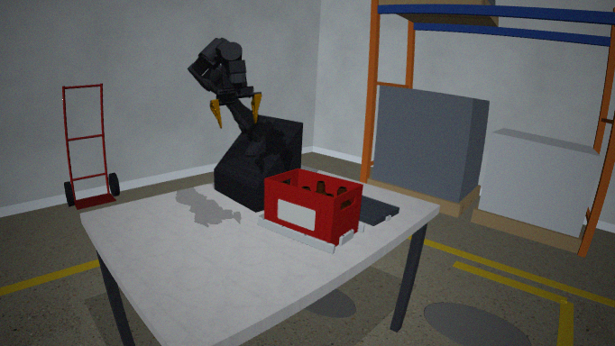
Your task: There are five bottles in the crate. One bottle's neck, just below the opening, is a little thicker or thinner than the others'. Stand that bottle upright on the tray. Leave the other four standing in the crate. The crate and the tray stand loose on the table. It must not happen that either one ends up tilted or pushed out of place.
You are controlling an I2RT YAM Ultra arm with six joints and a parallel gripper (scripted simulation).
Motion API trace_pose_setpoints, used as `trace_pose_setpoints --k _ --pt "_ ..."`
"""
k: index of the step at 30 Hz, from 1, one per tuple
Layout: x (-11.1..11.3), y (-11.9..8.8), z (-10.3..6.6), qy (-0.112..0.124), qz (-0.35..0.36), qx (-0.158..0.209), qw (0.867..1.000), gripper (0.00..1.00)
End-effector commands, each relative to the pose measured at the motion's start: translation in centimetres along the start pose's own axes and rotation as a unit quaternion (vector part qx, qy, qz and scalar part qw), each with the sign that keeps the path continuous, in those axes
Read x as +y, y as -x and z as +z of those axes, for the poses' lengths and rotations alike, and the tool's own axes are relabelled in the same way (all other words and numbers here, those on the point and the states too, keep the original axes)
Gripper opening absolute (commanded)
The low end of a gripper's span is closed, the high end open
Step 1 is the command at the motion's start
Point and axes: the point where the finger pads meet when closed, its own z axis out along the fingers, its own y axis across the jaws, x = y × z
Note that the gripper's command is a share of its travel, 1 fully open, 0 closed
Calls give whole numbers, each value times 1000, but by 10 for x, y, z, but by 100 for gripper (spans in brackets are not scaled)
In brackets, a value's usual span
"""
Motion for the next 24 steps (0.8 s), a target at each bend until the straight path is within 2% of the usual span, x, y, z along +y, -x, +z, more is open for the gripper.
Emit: trace_pose_setpoints --k 1,17,18,21,24 --pt "0 2 -3 1 2 -5 1000 100" --pt "0 2 -3 1 2 -5 1000 100" --pt "3 1 0 2 -5 -1 1000 100" --pt "35 -5 23 6 -80 25 996 100" --pt "46 -8 30 9 -110 35 993 100"
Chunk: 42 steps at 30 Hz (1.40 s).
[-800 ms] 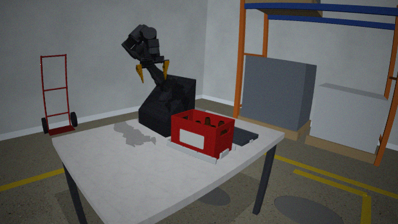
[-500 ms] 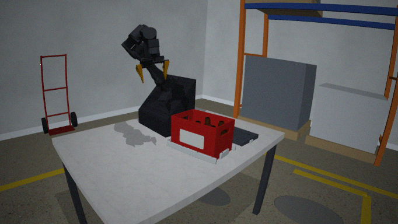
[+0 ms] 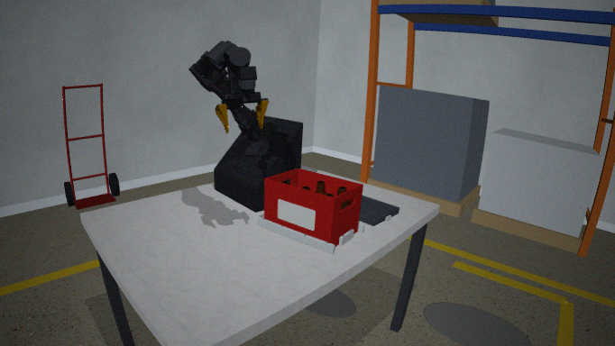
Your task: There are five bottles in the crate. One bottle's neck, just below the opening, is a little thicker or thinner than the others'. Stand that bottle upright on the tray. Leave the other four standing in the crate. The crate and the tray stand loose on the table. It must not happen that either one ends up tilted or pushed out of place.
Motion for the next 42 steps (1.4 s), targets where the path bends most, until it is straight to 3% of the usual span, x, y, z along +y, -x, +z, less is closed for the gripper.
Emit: trace_pose_setpoints --k 1,8,10,12,16,20,21,22,25,27,28,30,35,36,37,38,39,41,42 --pt "37 2 19 11 -78 17 997 100" --pt "80 -10 48 22 -197 54 979 100" --pt "80 -10 48 22 -197 54 979 100" --pt "101 -19 61 28 -256 72 964 100" --pt "117 -26 70 33 -300 84 950 100" --pt "142 -40 85 43 -373 105 921 100" --pt "143 -40 85 43 -375 106 920 100" --pt "152 -46 90 47 -402 113 907 100" --pt "166 -56 98 54 -443 125 886 100" --pt "166 -56 98 54 -443 125 886 100" --pt "180 -66 106 60 -484 136 862 100" --pt "186 -71 109 63 -501 140 852 100" --pt "209 -92 121 76 -573 160 800 100" --pt "210 -93 122 77 -576 160 798 100" --pt "216 -99 124 82 -594 165 783 100" --pt "219 -102 126 83 -601 167 777 100" --pt "220 -103 126 84 -602 167 776 100" --pt "209 -80 115 74 -582 143 797 100" --pt "209 -80 115 74 -582 143 797 100"
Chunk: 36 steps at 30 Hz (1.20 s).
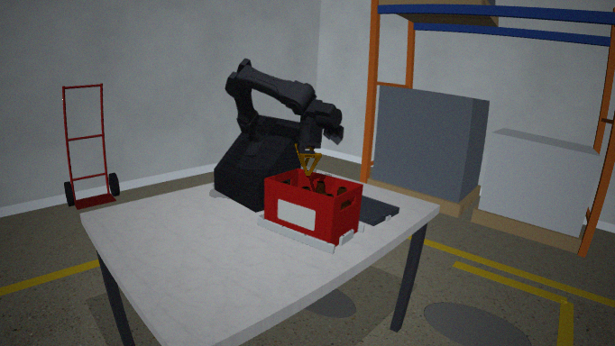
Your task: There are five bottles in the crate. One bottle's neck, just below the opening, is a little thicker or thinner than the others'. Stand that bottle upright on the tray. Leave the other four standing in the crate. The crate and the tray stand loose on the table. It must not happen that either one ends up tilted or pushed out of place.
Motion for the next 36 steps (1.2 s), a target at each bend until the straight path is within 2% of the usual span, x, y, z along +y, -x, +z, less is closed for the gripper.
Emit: trace_pose_setpoints --k 1,13,14,36 --pt "-16 3 -23 -31 5 -26 999 100" --pt "-15 5 -22 -29 4 -27 999 100" --pt "-12 6 -18 -24 -1 -22 999 0" --pt "-12 6 -18 -24 -1 -22 999 0"
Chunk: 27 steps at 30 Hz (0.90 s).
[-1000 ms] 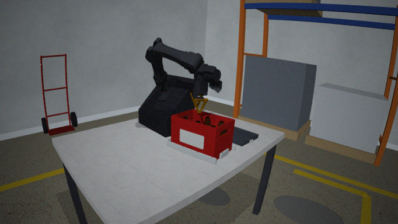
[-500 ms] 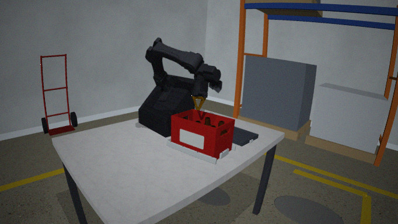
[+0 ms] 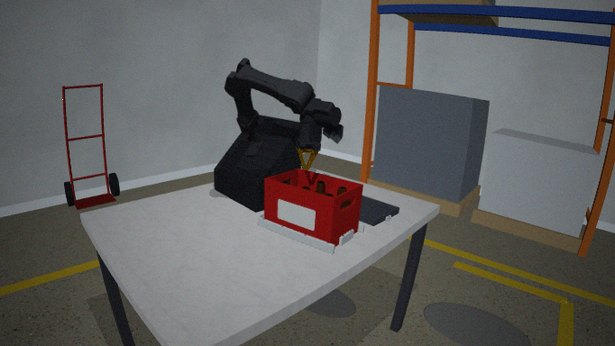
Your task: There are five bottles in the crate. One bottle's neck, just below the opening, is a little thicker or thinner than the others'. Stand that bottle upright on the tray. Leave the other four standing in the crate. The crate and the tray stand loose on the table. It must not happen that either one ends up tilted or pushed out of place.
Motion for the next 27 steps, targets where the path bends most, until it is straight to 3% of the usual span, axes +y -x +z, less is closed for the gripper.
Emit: trace_pose_setpoints --k 1,23,27 --pt "-8 7 -15 -17 6 -18 1000 0" --pt "-8 7 -15 -17 7 -18 1000 0" --pt "4 6 -10 -9 0 -11 1000 0"
